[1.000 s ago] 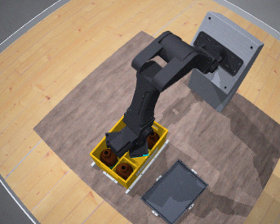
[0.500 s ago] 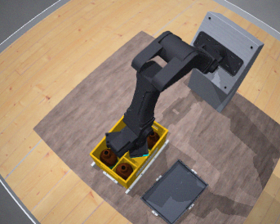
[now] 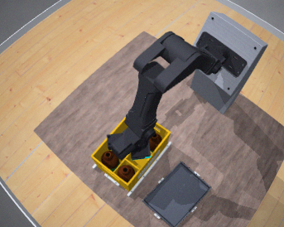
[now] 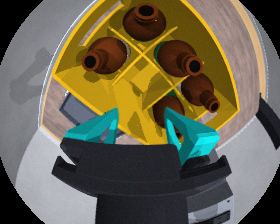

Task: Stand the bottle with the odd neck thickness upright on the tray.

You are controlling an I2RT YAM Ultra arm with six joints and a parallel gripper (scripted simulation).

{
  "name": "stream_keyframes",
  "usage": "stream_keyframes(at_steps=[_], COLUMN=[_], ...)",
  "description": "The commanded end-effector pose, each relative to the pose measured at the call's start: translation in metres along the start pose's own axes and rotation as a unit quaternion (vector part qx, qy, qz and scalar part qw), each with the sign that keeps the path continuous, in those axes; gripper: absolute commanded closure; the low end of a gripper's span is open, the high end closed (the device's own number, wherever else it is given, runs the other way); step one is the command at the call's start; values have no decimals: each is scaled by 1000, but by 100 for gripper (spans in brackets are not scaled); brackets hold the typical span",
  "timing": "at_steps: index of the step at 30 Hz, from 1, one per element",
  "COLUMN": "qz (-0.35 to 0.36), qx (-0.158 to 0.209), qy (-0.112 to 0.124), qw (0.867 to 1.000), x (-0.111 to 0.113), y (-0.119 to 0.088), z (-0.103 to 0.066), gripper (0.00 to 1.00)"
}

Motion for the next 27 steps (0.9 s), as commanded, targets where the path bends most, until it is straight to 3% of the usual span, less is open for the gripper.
stream_keyframes(at_steps=[1, 27], qz=[1, 2], qx=[-5, -9], qy=[5, 9], qw=[1000, 1000], x=[8, 1], y=[4, 1], z=[-4, -7], gripper=[39, 39])
Point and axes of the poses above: the point where the finger pads meet when closed, its own z axis out along the fingers, its own x axis across the jaws, y = z × x, the point moved 6 cm from there along -z, back along the fingers, and after that the axes turned 15 degrees about z, right-handed, at the moved point
